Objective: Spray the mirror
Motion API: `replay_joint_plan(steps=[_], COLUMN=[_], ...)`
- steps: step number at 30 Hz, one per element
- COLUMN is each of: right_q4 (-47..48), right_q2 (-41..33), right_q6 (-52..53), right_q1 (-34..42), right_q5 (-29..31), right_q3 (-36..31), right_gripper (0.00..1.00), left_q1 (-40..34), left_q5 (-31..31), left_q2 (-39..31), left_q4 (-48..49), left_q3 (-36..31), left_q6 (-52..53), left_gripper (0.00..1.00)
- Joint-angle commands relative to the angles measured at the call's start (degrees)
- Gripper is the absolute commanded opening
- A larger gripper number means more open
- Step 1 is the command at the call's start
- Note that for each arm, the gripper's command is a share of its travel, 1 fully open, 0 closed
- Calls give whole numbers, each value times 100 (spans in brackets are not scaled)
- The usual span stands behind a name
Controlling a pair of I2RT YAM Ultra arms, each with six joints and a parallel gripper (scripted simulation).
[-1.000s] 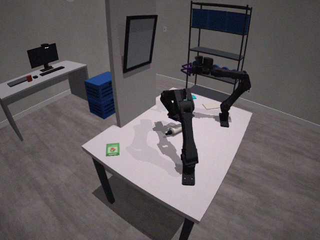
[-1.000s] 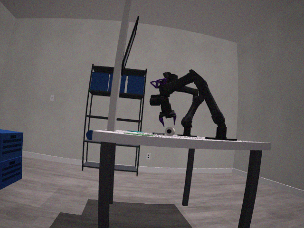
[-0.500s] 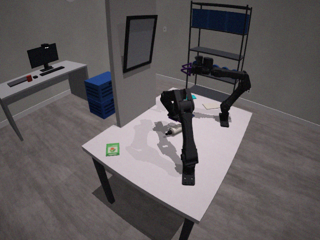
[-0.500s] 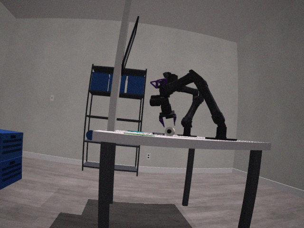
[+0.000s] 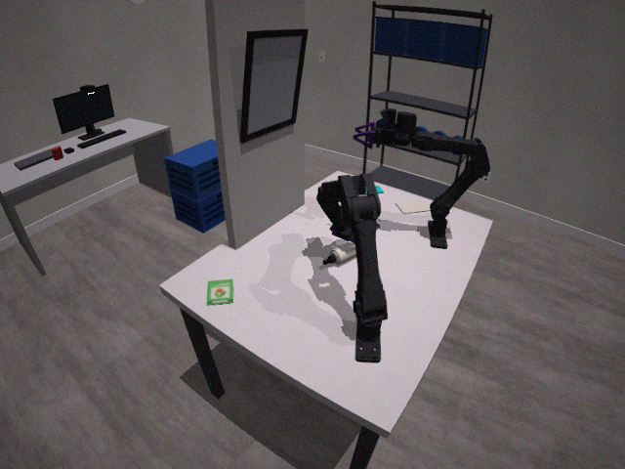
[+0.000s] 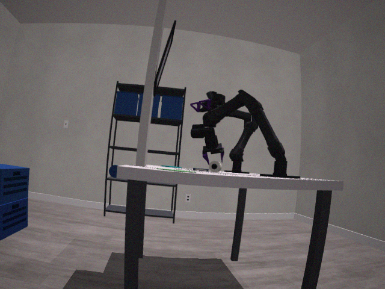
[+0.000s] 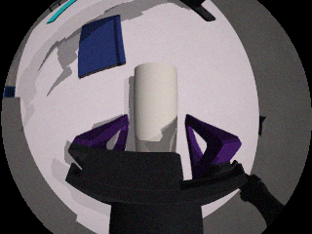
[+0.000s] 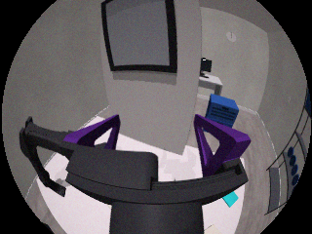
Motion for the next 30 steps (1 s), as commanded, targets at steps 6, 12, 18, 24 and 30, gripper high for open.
replay_joint_plan(steps=[6,12,18,24,30], right_q4=[-91,-91,-91,-91,-91], right_q2=[66,66,66,66,66], right_q6=[-37,-37,-37,-37,-37], right_q1=[-18,-18,-18,-18,-18], right_q5=[-27,-27,-27,-27,-27], right_q3=[-36,-36,-36,-36,-36], right_gripper=[100,100,100,100,100], left_q1=[-150,-222,-278,-179,-174], left_q5=[120,107,91,93,94], left_q2=[-104,-26,229,-42,-102], left_q4=[472,682,828,642,693], left_q3=[-141,-265,-451,-176,-185], left_q6=[-176,-264,-321,-249,-248], left_gripper=[74,74,74,74,0])
